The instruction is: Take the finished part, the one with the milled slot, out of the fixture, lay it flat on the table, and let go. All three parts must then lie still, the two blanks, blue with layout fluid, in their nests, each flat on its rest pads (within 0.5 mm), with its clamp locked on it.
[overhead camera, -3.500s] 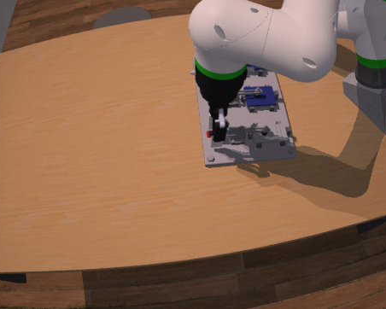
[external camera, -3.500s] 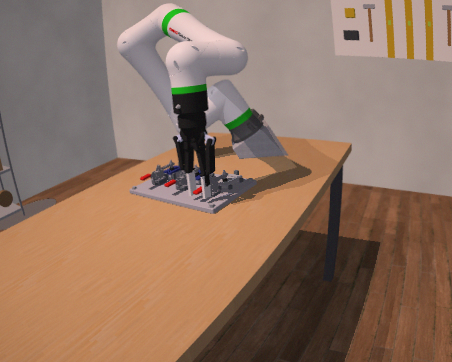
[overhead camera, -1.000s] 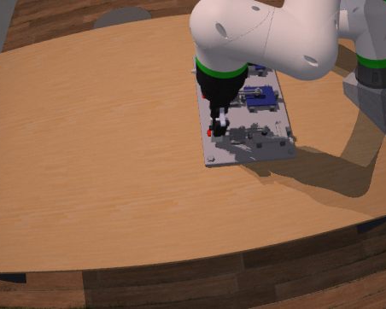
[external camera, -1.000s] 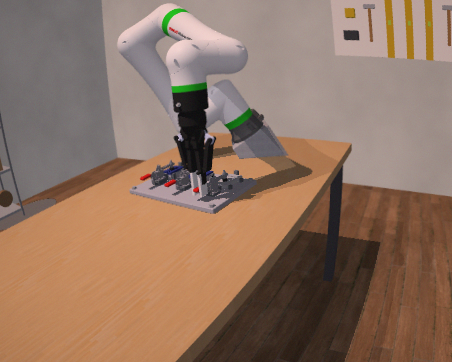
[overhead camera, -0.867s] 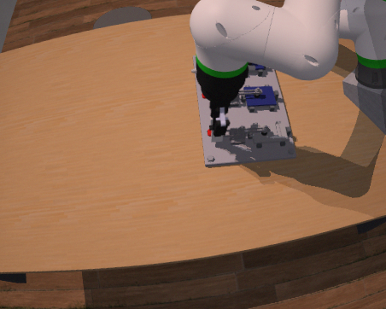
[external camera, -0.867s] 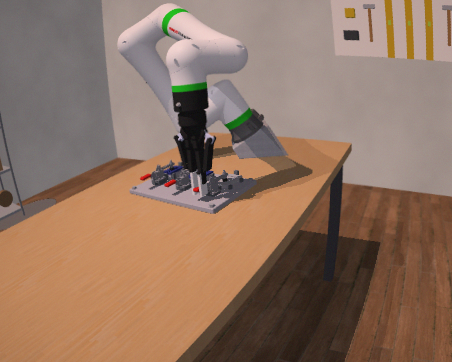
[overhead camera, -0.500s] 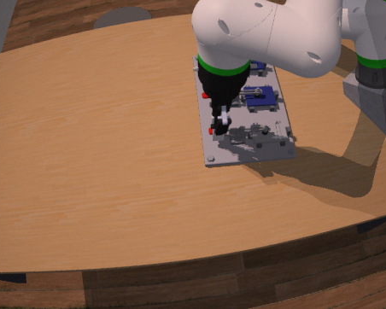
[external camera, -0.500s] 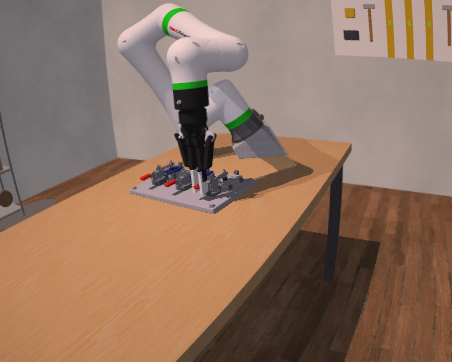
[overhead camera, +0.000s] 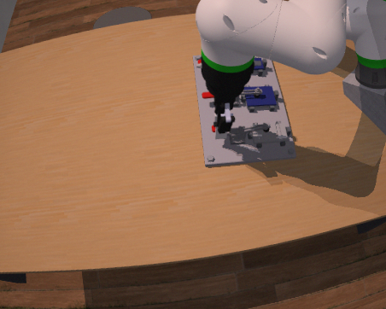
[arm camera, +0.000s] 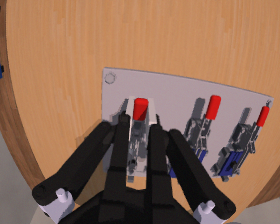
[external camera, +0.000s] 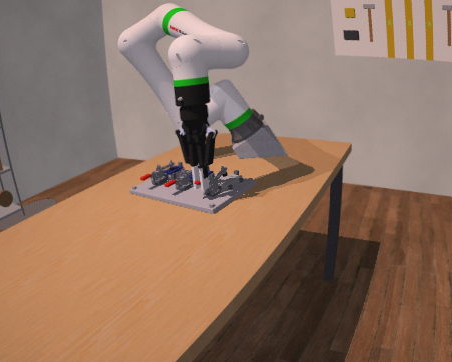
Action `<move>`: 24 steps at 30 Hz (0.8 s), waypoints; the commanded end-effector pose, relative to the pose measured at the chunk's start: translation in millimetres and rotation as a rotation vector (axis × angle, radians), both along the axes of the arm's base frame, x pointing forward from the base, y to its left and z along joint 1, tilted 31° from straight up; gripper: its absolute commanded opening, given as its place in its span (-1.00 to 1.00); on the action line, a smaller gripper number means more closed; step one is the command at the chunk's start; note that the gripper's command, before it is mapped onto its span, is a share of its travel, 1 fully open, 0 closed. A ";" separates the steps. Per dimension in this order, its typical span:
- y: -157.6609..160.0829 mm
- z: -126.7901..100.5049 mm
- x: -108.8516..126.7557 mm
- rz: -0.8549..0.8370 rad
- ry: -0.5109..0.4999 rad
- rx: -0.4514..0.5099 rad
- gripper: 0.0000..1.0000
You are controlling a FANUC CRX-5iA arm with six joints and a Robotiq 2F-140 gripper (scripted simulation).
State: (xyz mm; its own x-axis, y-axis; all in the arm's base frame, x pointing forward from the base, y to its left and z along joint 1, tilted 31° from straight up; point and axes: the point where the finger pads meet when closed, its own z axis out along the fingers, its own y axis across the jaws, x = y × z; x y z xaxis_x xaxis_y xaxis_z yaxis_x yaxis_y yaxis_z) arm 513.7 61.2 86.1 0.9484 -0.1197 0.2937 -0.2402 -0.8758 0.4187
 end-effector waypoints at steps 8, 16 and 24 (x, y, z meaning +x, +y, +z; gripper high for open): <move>2.8 2.4 -5.3 0.000 0.000 0.000 -0.77; 5.3 4.1 -11.7 0.000 0.000 0.000 -0.77; 6.9 4.6 -16.6 0.000 0.000 0.000 -0.77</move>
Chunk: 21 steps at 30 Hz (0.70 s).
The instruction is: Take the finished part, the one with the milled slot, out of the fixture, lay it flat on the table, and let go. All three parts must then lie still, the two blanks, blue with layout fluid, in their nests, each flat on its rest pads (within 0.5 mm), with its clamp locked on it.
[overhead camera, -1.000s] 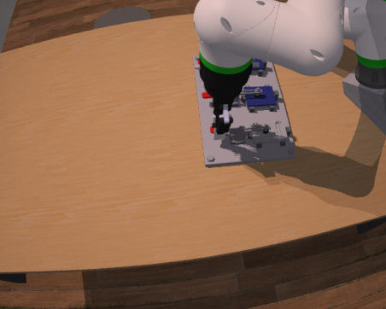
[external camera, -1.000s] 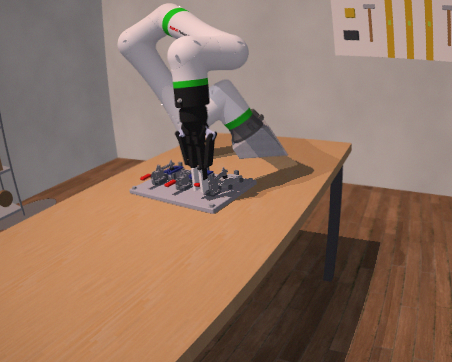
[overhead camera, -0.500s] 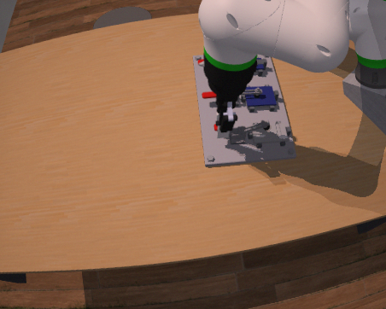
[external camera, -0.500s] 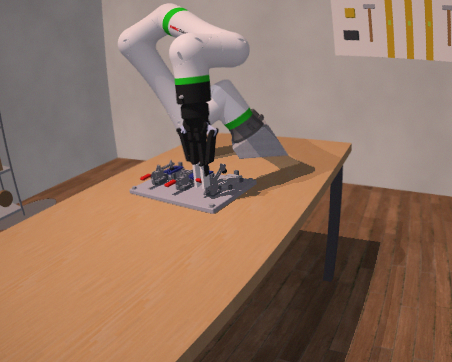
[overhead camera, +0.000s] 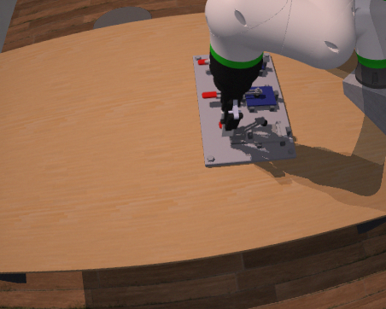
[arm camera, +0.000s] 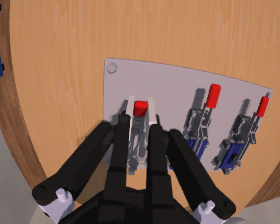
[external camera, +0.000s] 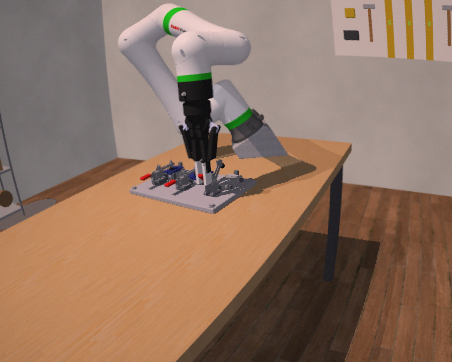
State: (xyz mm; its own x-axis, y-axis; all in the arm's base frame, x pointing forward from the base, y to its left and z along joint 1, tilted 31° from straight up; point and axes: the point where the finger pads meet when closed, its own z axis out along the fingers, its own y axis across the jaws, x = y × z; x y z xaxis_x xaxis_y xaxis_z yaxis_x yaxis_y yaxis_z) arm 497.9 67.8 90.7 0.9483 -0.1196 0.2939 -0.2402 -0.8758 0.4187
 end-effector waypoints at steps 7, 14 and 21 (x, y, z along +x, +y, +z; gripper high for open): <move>2.0 0.1 -6.3 0.000 0.000 0.000 -0.77; 3.1 -0.4 -11.4 0.000 0.000 0.000 -0.77; 3.7 -1.0 -14.6 0.000 0.000 0.000 -0.77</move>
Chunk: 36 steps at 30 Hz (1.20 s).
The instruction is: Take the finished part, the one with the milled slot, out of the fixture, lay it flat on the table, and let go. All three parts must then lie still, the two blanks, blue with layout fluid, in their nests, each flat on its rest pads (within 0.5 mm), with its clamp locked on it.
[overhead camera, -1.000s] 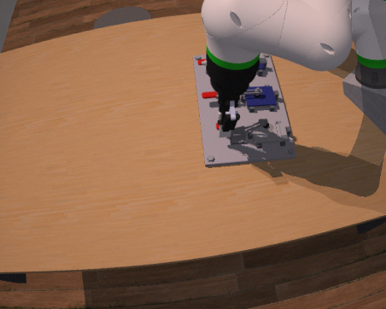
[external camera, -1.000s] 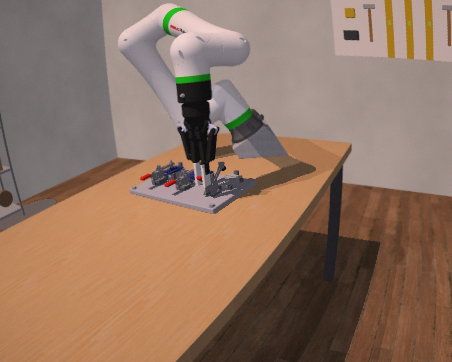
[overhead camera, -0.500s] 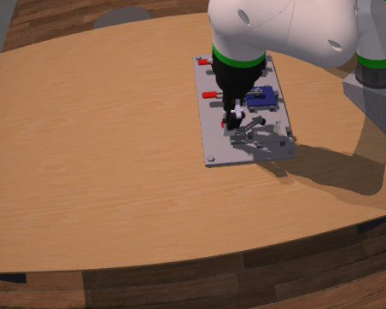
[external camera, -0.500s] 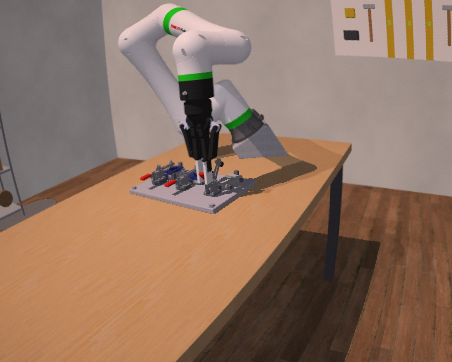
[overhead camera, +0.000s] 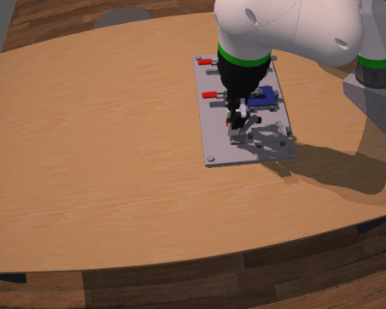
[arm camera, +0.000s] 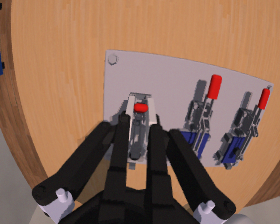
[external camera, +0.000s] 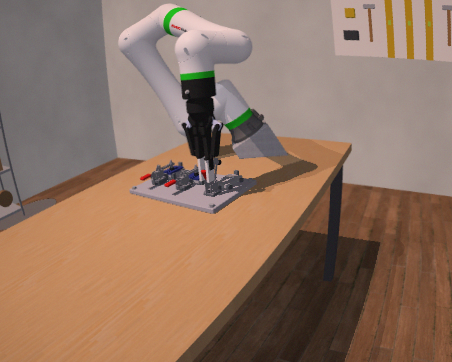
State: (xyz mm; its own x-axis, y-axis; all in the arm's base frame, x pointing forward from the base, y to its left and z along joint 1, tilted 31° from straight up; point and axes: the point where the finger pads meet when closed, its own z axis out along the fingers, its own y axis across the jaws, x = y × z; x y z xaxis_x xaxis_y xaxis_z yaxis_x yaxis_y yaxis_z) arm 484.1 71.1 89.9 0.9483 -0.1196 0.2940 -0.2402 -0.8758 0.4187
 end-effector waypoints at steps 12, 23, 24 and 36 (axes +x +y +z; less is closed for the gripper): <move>0.9 -1.4 -5.3 0.000 0.000 0.000 -0.77; 1.2 -2.2 -7.8 0.000 0.000 0.000 -0.77; 1.3 -2.3 -8.0 0.000 0.000 0.000 -0.77; 1.3 -2.5 -8.6 0.000 0.000 0.000 -0.77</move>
